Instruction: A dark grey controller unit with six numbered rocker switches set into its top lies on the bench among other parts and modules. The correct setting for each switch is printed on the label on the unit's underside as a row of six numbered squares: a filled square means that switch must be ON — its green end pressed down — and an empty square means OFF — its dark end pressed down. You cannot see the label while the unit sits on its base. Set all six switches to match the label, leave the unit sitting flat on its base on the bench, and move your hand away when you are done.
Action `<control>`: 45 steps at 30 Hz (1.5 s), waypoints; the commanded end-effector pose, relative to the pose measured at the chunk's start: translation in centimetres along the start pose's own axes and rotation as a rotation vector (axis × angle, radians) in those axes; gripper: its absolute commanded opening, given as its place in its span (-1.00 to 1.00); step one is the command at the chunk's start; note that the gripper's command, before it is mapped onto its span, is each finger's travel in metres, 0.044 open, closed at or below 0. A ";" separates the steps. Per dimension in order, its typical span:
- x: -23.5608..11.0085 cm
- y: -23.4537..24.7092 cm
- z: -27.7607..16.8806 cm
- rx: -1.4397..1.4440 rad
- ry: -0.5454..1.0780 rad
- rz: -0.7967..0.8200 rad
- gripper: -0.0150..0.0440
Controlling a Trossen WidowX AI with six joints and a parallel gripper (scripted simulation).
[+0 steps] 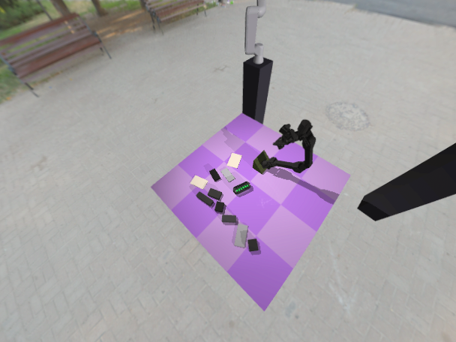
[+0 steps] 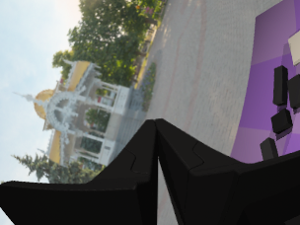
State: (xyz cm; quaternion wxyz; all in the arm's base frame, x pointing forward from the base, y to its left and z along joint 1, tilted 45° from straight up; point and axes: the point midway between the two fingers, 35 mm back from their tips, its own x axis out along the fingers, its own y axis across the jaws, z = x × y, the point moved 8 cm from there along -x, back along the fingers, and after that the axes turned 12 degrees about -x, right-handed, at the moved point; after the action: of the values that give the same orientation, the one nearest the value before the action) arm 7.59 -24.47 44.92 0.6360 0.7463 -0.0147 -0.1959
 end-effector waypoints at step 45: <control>22.9 -39.2 -13.2 -0.721 1.630 -0.336 -0.49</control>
State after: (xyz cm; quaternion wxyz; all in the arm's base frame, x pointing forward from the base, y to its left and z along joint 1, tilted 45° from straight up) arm 24.05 -11.11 3.07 0.6097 0.3985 0.6109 0.3102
